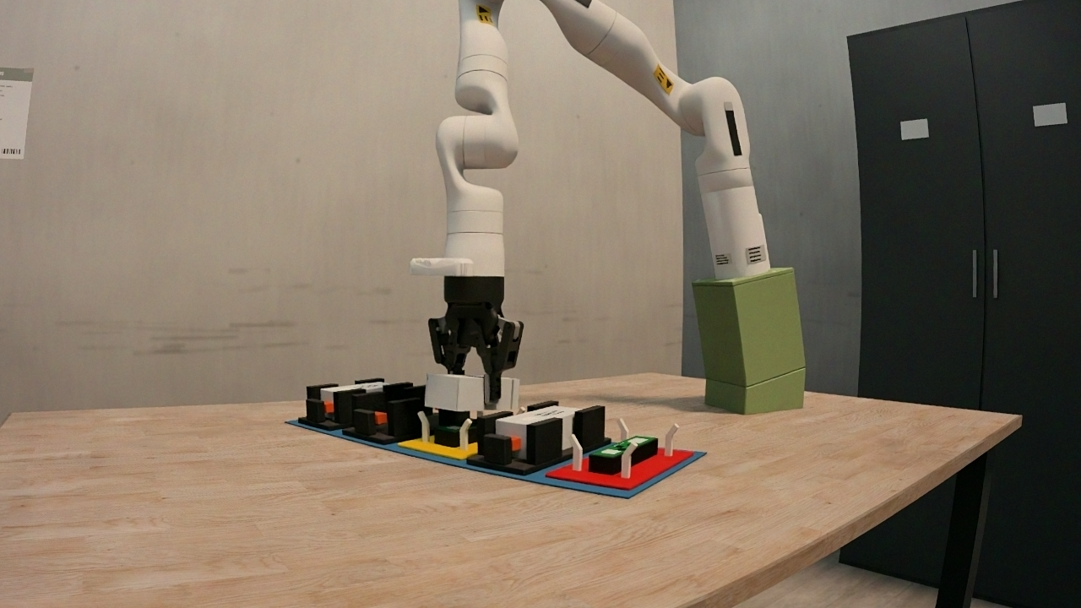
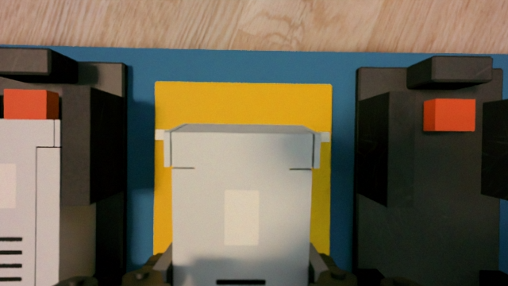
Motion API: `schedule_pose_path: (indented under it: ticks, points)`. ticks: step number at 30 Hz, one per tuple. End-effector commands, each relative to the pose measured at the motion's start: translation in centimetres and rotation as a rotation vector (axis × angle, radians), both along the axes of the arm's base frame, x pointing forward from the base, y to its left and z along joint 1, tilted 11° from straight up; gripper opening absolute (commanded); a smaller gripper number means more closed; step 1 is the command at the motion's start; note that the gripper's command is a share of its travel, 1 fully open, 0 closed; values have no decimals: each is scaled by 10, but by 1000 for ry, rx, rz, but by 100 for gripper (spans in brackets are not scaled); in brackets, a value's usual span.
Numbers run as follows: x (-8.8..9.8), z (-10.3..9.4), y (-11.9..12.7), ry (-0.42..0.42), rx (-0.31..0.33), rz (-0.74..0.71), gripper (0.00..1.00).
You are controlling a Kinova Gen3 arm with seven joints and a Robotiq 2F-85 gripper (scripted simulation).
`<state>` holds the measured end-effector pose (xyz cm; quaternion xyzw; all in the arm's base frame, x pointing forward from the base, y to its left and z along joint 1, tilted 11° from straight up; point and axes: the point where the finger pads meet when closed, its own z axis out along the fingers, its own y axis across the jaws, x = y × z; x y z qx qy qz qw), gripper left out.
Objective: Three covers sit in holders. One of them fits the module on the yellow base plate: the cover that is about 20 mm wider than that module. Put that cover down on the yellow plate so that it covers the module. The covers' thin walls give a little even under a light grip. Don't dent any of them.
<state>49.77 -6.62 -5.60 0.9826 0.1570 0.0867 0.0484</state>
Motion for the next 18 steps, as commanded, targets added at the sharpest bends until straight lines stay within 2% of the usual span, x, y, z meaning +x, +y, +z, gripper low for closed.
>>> schedule_pose_path:
  ticks: [1,18]
  points:
    - [1,-2,0,-2,0,0,0]
    - [3,-11,-1,-2,0,0,0]
